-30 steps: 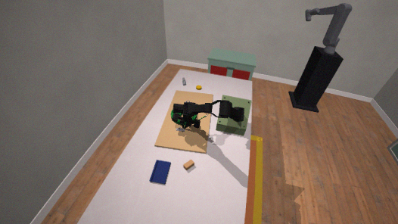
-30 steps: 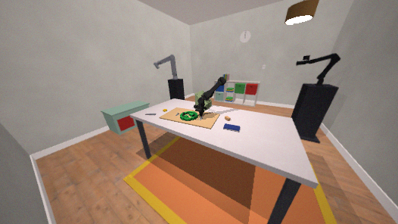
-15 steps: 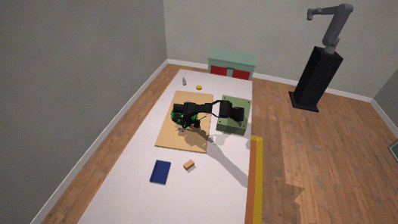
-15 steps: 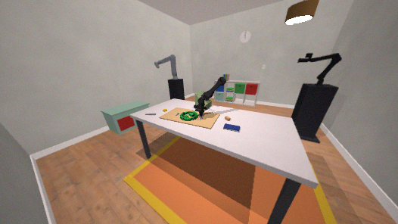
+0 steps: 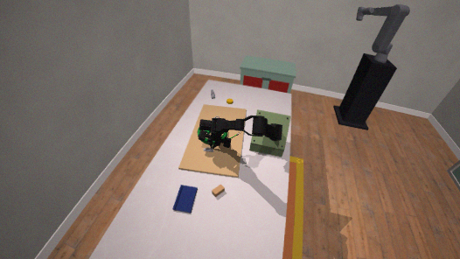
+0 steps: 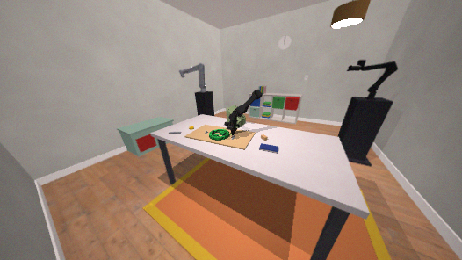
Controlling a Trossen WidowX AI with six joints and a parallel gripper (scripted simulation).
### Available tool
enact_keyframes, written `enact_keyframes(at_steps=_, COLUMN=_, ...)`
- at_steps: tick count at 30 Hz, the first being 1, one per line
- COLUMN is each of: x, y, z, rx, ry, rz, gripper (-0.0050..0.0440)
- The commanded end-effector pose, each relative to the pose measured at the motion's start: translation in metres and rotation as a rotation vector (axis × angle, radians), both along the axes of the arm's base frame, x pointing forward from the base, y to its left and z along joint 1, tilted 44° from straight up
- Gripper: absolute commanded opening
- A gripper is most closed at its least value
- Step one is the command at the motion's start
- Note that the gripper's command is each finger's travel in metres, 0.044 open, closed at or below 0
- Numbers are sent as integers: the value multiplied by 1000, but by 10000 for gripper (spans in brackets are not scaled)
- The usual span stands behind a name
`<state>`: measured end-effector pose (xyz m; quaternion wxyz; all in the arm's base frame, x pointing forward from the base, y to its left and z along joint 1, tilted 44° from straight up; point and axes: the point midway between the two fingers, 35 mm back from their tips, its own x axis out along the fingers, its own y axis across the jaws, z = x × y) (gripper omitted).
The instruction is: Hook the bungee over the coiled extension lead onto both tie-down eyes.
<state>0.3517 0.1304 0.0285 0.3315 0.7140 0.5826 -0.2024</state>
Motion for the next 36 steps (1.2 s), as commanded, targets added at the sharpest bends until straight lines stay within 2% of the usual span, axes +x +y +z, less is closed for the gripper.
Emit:
enact_keyframes(at_steps=1, x=6, y=-2, z=4, rx=3, ry=-15, rz=-3, gripper=-50)
enact_keyframes(at_steps=36, x=7, y=-9, z=-4, rx=0, ry=-17, rz=1, gripper=-50)
